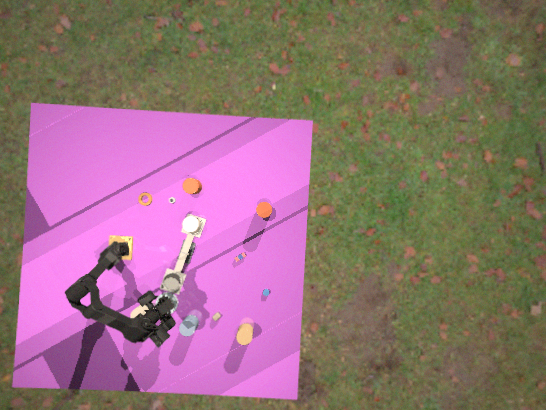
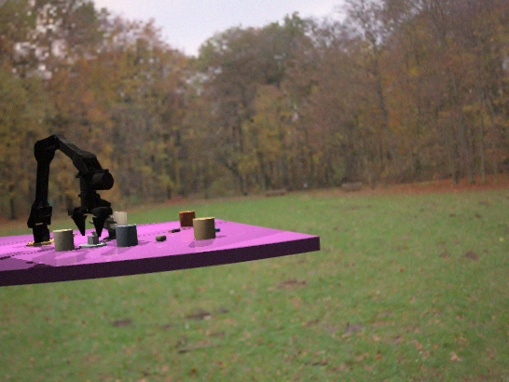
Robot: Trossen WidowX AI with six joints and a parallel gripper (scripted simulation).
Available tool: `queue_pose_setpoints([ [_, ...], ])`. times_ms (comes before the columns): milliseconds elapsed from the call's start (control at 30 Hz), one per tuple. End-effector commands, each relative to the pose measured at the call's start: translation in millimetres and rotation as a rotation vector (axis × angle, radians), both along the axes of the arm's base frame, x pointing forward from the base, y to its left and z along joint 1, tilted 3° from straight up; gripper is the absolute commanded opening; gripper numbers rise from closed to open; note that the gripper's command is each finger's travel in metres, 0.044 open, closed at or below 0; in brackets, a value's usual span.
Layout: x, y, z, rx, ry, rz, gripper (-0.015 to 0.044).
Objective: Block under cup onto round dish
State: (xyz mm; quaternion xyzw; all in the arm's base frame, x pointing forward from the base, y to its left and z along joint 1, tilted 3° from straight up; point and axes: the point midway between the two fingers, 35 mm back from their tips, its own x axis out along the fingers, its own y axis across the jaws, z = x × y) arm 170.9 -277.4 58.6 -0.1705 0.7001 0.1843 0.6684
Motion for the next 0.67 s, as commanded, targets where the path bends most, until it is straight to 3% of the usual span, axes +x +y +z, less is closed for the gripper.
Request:
queue_pose_setpoints([
  [0, 3.3, -3.3, 38.2, -0.032, -0.018, 0.002, 0.0440],
  [167, 3.3, -3.1, 43.1, -0.033, -0.018, 0.002, 0.0440],
  [333, 3.6, -0.1, 86.8, -0.036, -0.023, 0.003, 0.0440],
  [633, 3.6, -0.1, 86.8, -0.036, -0.023, 0.003, 0.0440],
])
